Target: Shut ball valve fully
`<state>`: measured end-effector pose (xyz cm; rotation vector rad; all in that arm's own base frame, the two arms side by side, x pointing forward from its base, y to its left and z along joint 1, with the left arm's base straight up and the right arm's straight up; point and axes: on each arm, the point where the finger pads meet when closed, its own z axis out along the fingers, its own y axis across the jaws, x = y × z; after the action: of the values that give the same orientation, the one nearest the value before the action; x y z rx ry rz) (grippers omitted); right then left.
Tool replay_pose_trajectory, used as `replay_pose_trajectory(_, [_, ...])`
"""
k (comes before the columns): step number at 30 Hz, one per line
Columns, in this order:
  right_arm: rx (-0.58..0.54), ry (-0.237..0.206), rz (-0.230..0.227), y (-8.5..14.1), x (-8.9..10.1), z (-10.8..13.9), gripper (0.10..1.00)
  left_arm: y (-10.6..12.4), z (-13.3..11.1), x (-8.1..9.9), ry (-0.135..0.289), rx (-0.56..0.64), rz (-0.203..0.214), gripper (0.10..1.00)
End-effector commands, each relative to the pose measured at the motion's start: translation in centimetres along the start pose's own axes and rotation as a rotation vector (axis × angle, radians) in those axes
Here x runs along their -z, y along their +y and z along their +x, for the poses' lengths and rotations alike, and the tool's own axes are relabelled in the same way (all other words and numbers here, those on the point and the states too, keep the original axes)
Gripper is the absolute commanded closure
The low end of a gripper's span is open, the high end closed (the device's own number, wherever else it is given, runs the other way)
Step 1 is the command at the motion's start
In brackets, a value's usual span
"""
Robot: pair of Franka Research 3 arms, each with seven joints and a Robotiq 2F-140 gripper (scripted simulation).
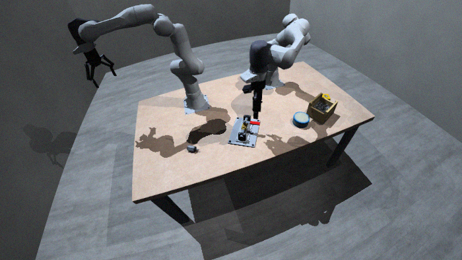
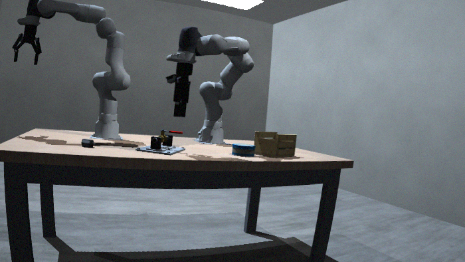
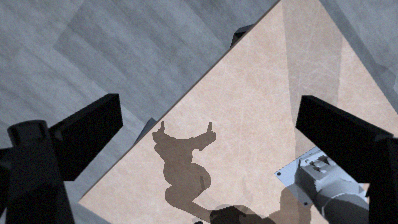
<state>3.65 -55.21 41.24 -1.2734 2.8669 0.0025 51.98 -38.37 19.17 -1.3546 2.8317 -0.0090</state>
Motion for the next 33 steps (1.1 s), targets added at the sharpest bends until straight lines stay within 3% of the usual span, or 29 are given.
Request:
replay_pose_trajectory(1, [0.0,0.0,0.0,0.0,0.01,0.0,0.098,0.19,-0.13,0.11,0.0,-0.005,-0.006,0.638])
replay_pose_trajectory(2, [0.0,0.0,0.0,0.0,0.01,0.0,0.098,0.19,-0.13,0.11,0.0,-0.005,-0.006,0.638])
replay_pose_trajectory(3, [0.0,0.0,0.0,0.0,0.01,0.0,0.098,0.19,-0.13,0.11,0.0,-0.005,-0.006,0.999])
replay_pose_trajectory(33, [0.0,0.0,0.0,0.0,0.01,0.0,0.098,0.19,-0.13,0.11,0.0,-0.005,-0.006,0.999])
